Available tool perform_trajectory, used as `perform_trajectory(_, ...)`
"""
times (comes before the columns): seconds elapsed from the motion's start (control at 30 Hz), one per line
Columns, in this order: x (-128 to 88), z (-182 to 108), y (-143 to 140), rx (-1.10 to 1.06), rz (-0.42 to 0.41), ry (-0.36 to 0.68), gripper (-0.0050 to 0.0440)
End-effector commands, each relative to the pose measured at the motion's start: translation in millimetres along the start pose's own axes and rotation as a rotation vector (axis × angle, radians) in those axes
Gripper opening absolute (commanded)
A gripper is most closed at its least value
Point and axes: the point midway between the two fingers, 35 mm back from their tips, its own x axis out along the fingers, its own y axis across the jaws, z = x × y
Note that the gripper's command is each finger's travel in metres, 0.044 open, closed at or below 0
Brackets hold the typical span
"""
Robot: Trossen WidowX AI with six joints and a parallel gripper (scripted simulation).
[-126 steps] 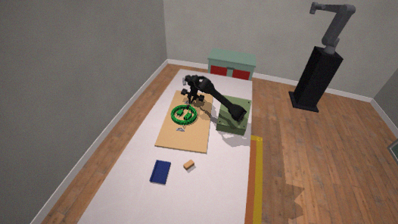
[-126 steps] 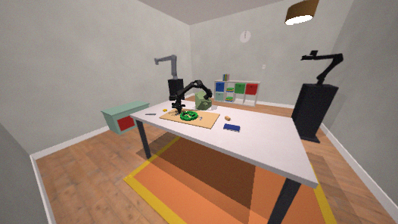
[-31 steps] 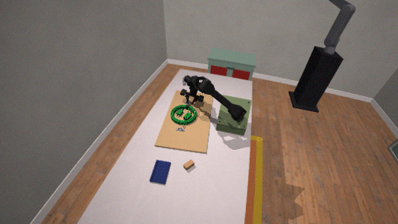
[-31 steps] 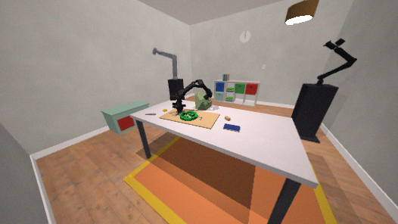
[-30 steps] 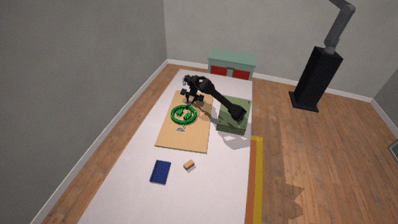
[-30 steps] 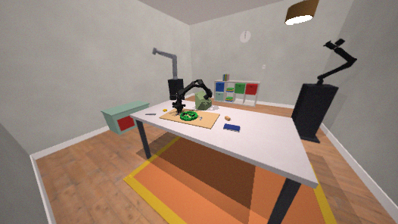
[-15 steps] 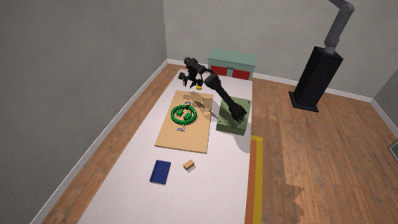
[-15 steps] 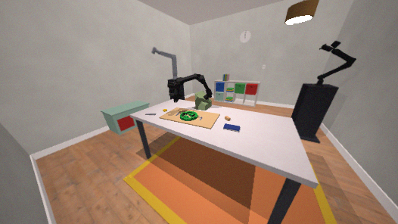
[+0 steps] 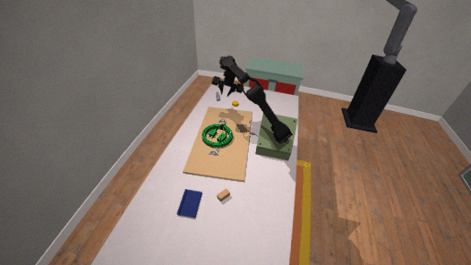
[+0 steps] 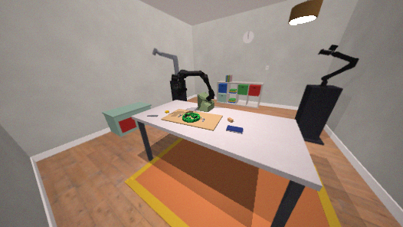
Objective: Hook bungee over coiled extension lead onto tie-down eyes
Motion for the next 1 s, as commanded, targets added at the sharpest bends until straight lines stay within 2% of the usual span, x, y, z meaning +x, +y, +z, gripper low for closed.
perform_trajectory(0.0, -5.4, -2.7, 3.7, -0.011, 0.005, -0.009, 0.0222)
perform_trajectory(0.3, -6.3, -1.7, 4.6, -0.014, 0.015, -0.015, 0.0438)
perform_trajectory(0.97, -6.3, -1.7, 4.6, -0.014, 0.015, -0.015, 0.044)
